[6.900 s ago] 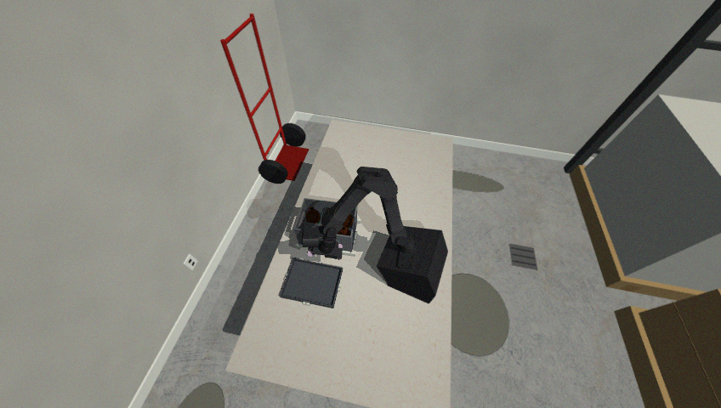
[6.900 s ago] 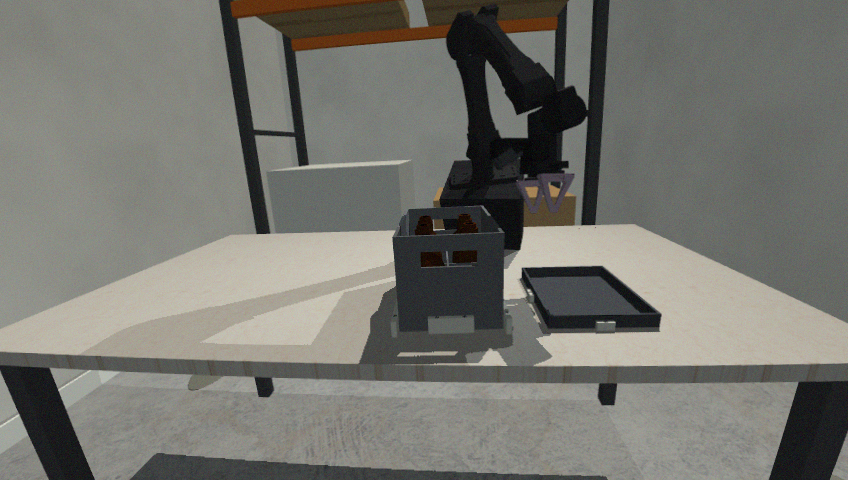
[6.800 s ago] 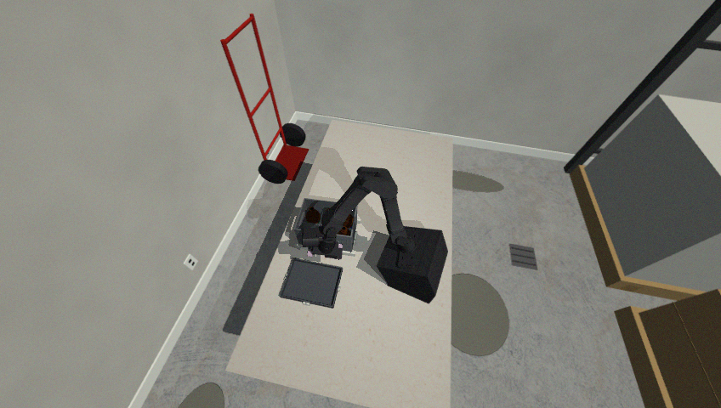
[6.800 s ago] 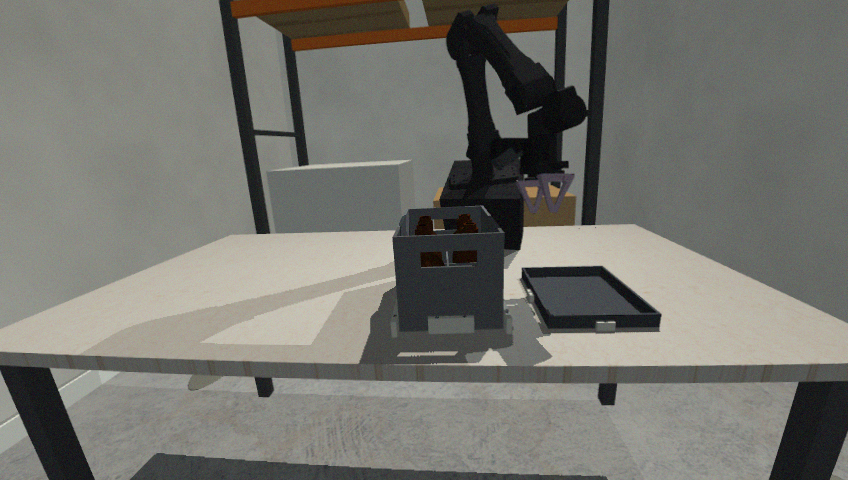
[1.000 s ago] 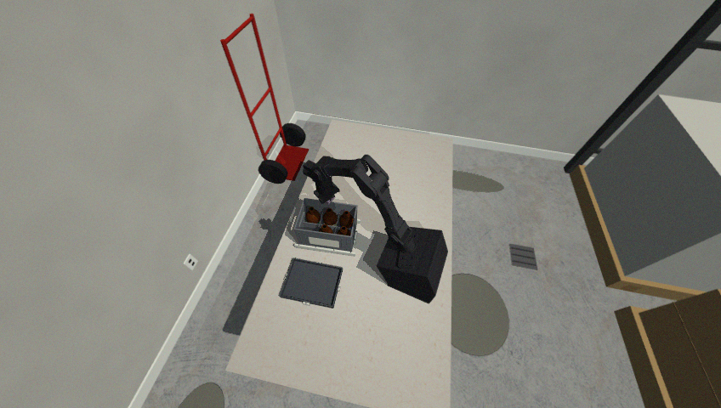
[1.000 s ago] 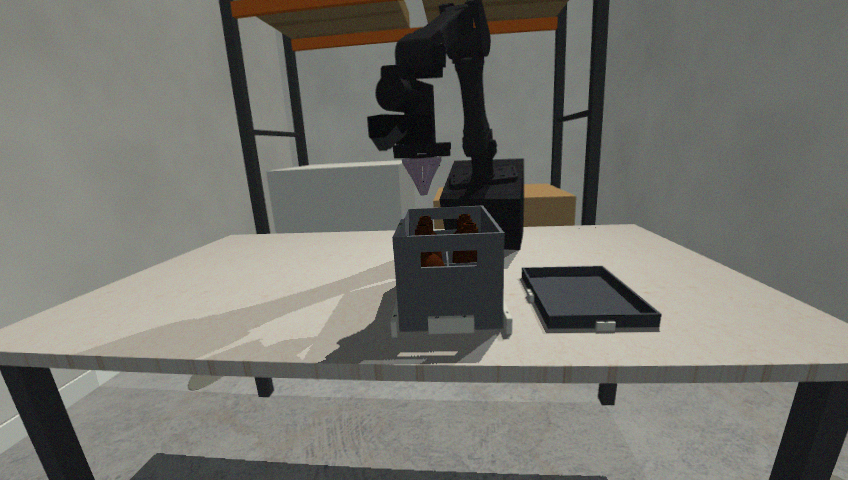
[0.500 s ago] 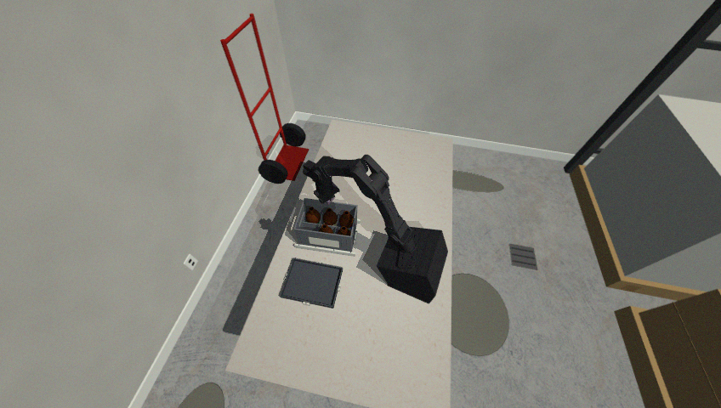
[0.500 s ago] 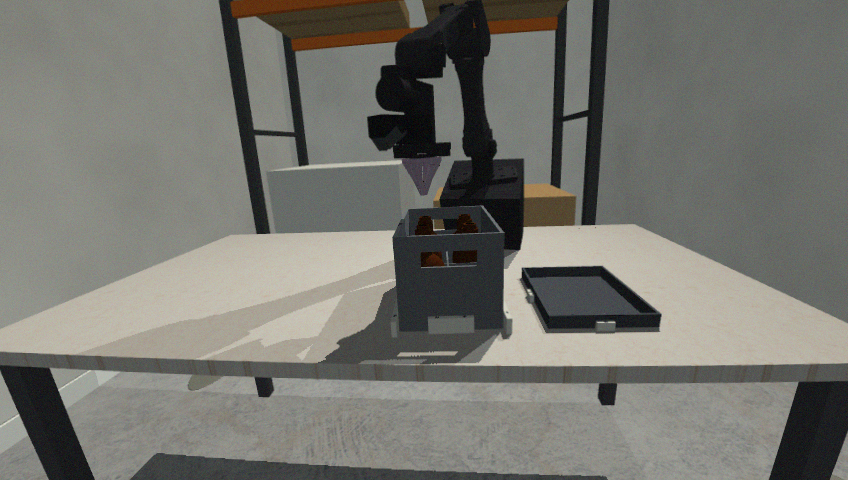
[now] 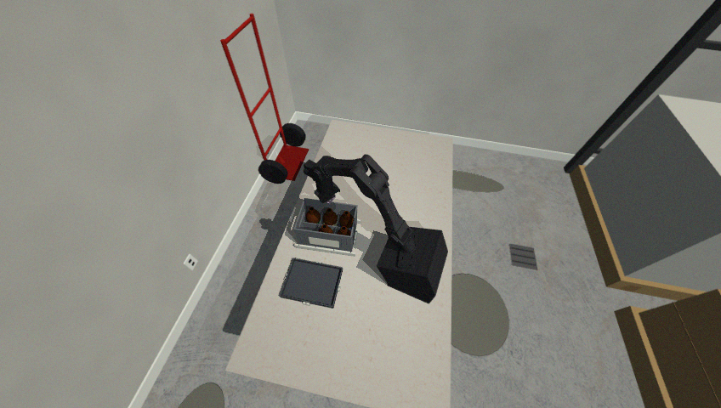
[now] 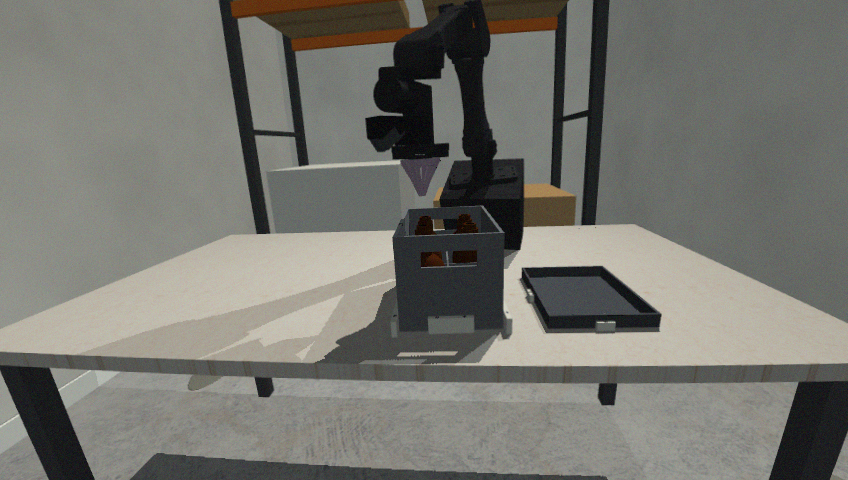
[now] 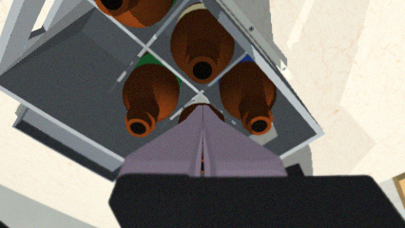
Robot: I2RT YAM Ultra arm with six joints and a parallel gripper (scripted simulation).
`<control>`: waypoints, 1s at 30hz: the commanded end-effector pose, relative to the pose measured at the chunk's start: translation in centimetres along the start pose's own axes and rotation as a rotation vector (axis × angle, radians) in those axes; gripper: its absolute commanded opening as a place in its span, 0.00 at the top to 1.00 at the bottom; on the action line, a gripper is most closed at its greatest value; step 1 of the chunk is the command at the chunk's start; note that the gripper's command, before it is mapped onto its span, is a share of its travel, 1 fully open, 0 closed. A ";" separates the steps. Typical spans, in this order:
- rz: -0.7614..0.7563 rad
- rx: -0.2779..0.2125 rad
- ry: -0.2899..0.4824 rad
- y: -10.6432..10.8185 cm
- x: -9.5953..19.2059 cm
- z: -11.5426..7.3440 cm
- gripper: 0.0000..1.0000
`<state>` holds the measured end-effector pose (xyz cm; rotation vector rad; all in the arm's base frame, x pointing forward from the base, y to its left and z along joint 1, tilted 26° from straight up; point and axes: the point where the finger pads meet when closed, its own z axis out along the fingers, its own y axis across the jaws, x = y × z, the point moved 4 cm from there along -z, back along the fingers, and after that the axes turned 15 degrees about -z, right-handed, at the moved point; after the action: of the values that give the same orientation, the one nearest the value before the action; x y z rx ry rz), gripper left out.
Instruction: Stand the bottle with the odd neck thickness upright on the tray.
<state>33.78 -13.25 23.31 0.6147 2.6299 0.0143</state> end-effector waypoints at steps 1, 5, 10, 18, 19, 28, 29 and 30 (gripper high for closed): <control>-0.006 -0.002 -0.058 -0.2 -1.1 -1.6 1.00; -0.006 -0.002 -0.058 -0.2 -1.1 -1.6 1.00; -0.006 -0.002 -0.058 -0.2 -1.1 -1.6 1.00; -0.006 -0.001 -0.058 -0.1 -1.1 -1.6 0.39; -0.006 -0.001 -0.058 -0.1 -1.1 -1.6 0.39; -0.006 -0.001 -0.058 -0.1 -1.1 -1.6 0.39; -0.006 -0.001 -0.058 -0.1 -1.1 -1.6 0.39; -0.006 -0.001 -0.058 -0.1 -1.1 -1.6 0.39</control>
<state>33.80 -13.28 23.34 0.6111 2.6294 0.0147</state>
